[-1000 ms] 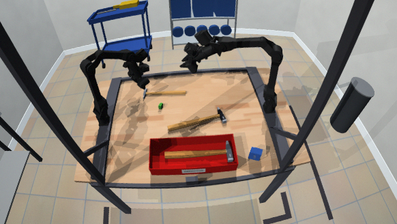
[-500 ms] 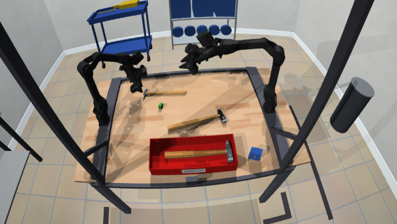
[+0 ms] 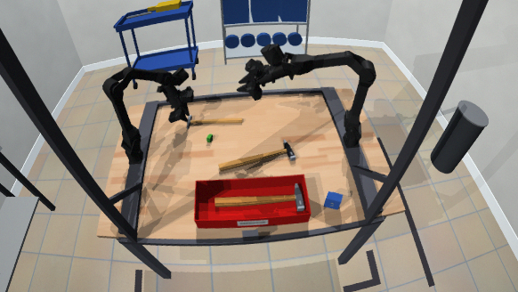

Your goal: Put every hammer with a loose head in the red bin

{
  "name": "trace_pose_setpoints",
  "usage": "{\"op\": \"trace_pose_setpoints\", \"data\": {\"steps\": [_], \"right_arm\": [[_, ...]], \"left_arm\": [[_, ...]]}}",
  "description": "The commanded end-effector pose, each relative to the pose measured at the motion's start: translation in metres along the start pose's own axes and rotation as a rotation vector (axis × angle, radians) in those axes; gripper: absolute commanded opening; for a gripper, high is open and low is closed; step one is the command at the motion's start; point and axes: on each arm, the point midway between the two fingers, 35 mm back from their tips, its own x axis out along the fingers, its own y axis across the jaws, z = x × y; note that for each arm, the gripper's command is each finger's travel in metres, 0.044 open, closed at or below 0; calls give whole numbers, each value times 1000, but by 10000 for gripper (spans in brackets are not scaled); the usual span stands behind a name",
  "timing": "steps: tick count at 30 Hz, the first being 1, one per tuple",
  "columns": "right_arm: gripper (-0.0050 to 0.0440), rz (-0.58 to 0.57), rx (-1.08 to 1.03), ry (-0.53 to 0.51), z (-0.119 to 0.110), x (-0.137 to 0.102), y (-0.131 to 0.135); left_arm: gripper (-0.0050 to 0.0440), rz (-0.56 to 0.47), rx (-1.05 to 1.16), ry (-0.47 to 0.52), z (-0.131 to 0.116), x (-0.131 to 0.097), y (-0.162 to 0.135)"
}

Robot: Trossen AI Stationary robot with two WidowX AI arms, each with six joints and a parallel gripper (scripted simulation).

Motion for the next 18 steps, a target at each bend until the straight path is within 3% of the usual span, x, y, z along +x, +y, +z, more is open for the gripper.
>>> {"op": "trace_pose_setpoints", "data": {"steps": [1, 7, 14, 18], "right_arm": [[218, -36, 26, -42, -8, -33, -4], [218, -57, 42, -30, -38, -50, -3], [218, -68, 49, -32, -49, -52, -4], [218, -70, 51, -31, -53, -50, -4]], "left_arm": [[170, 0, 21, 37, 35, 4, 5], [170, 38, 15, 227, 52, 17, 12], [170, 50, 14, 320, 63, 28, 15], [167, 43, 13, 335, 57, 41, 13]]}}
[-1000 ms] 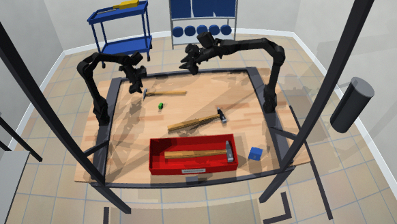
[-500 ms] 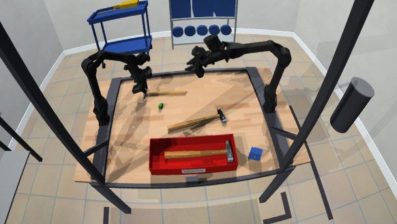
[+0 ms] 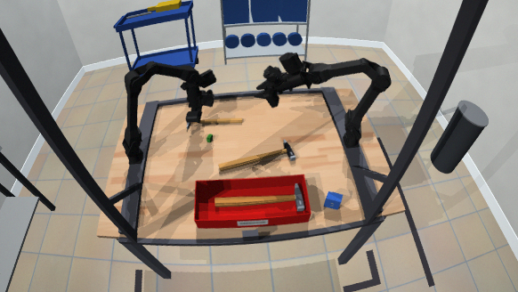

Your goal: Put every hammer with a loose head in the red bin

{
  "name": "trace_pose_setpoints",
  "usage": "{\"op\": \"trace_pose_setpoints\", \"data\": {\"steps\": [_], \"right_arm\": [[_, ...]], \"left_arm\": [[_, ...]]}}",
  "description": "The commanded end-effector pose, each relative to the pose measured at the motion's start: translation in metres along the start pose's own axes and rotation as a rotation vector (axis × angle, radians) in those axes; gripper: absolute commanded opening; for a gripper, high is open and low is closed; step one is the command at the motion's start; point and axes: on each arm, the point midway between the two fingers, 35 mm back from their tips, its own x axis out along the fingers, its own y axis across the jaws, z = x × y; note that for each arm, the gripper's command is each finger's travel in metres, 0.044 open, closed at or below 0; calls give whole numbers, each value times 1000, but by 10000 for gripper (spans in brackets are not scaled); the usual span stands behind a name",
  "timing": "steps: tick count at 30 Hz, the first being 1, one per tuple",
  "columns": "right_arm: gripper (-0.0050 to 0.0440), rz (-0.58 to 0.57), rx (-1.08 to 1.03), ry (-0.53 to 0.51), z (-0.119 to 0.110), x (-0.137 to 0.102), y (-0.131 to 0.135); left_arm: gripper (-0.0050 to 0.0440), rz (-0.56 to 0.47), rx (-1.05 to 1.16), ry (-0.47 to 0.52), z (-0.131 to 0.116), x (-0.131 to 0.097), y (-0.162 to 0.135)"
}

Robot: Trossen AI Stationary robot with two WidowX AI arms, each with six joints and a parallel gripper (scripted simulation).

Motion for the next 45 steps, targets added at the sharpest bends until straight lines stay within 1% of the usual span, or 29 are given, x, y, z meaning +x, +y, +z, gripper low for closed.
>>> {"op": "trace_pose_setpoints", "data": {"steps": [1, 5, 8, 11, 13, 19, 23, 25, 26, 27, 28, 31, 35, 39, 40, 42, 45], "right_arm": [[218, -16, 11, -30, 2, -5, -4], [218, -17, 11, -28, -3, -2, -4], [218, -18, 12, -28, -4, -2, -4], [218, -22, 14, -31, -6, -1, -5], [218, -25, 15, -40, -6, -2, -6], [218, -24, 14, -67, -1, -5, -6], [218, -23, 13, -78, 2, -5, -6], [218, -23, 13, -78, 2, -5, -6], [218, -22, 13, -73, 1, -4, -6], [218, -22, 13, -73, 1, -4, -6], [218, -22, 13, -73, 1, -4, -6], [218, -18, 9, -125, 20, -8, -6], [218, -19, 3, -213, 48, -15, -7], [218, -20, 1, -252, 64, -18, -7], [218, -20, 1, -257, 67, -19, -7], [218, -20, 1, -257, 67, -19, -7], [218, -14, -6, -263, 73, -22, -6]], "left_arm": [[163, 11, -4, 21, 7, 5, 3], [154, 12, -6, 19, 7, 13, 4], [154, 16, -7, 15, 9, 12, 7], [134, 15, -4, 10, 13, 12, 10], [86, 12, -4, 12, 10, 12, 8], [6, 22, -4, 0, 11, 7, 8], [0, 33, -3, -12, 13, -1, 10], [0, 33, -3, -12, 13, -1, 10], [0, 32, -3, -11, 12, -6, 9], [24, 32, -3, -11, 12, -12, 9], [24, 32, -3, -11, 12, -18, 8], [24, 32, -3, -11, 12, -38, 8], [24, 32, -4, -11, 11, -79, 7], [24, 30, -4, -11, 11, -107, 5], [24, 30, -4, -10, 10, -112, 5], [24, 30, -4, -10, 10, -112, 5], [24, 14, -5, 9, 11, -106, 3]]}}
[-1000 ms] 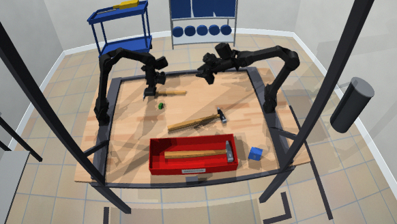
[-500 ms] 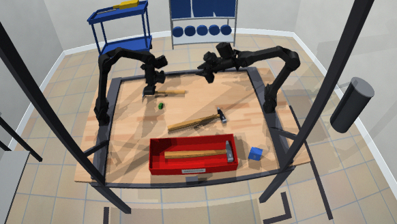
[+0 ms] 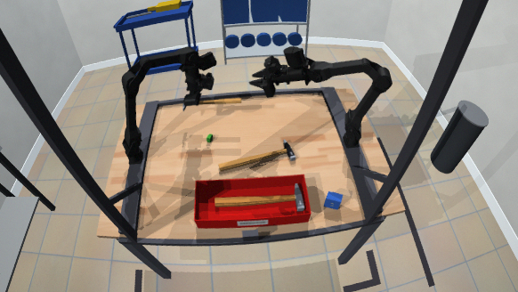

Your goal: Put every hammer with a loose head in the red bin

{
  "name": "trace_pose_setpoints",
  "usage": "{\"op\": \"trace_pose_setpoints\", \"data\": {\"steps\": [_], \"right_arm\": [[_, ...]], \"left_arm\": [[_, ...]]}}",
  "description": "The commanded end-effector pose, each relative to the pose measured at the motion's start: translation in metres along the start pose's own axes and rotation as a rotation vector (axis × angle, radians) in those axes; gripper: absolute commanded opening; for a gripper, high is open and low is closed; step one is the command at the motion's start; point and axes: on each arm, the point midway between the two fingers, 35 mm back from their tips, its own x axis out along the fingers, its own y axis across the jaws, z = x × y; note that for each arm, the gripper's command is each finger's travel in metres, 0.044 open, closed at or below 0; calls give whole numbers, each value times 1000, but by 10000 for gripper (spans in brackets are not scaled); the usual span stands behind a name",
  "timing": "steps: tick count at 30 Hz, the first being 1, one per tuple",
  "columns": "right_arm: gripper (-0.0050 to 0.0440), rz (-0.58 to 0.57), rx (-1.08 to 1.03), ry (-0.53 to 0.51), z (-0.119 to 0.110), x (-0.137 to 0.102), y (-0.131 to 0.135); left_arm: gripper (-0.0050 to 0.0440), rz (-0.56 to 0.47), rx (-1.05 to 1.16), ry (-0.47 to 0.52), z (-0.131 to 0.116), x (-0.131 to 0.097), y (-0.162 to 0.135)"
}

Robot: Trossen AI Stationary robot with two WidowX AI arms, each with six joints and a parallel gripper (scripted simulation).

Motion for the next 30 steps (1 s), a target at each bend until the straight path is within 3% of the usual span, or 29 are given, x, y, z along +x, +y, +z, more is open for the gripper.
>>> {"op": "trace_pose_setpoints", "data": {"steps": [1, 5, 12, 14, 29, 30], "right_arm": [[218, 18, -14, -59, 28, -7, 4], [218, 76, -42, -56, 31, -11, 17], [218, 278, -126, -36, 30, -22, 61], [218, 278, -126, -36, 30, -22, 61], [218, 686, -305, -25, 23, -72, 153], [218, 686, -305, -25, 23, -72, 153]], "left_arm": [[24, 9, -3, -15, 3, -17, -4], [24, 8, -6, -18, 9, -18, -34], [24, 3, -18, -20, 31, -14, -114], [24, 3, -18, -20, 31, -14, -114], [24, -13, -43, -10, 80, -8, -282], [24, -13, -43, -10, 80, -8, -282]]}}
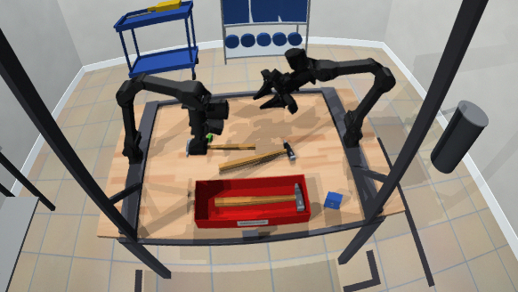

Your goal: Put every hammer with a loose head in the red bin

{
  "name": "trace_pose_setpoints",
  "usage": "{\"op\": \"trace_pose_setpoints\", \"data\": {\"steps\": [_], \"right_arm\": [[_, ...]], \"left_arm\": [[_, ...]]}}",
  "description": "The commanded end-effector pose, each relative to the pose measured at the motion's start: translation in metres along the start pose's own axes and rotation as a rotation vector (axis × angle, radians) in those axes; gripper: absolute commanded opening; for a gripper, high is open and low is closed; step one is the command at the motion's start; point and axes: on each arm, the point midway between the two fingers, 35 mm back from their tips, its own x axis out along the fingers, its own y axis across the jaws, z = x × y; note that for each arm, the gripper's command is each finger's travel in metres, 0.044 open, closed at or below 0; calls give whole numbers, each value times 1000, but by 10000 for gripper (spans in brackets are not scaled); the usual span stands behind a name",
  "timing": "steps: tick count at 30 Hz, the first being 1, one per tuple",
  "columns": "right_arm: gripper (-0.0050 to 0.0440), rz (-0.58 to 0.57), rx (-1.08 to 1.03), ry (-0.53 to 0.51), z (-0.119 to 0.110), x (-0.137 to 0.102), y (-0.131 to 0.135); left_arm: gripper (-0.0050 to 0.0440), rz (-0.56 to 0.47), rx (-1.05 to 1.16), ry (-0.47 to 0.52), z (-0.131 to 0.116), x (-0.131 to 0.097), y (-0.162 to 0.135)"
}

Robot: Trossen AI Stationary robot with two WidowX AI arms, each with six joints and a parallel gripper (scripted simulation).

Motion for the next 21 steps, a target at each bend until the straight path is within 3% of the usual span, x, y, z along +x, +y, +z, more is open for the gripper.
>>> {"op": "trace_pose_setpoints", "data": {"steps": [1, 10, 21], "right_arm": [[218, 64, -56, -37, 19, -7, 19], [218, 216, -136, -51, 28, -12, 63], [218, 271, -177, -51, 32, -16, 87]], "left_arm": [[24, 4, -17, -40, 17, -12, -36], [24, -4, -30, -41, 38, -10, -130], [24, -10, -37, -40, 51, -9, -188]]}}
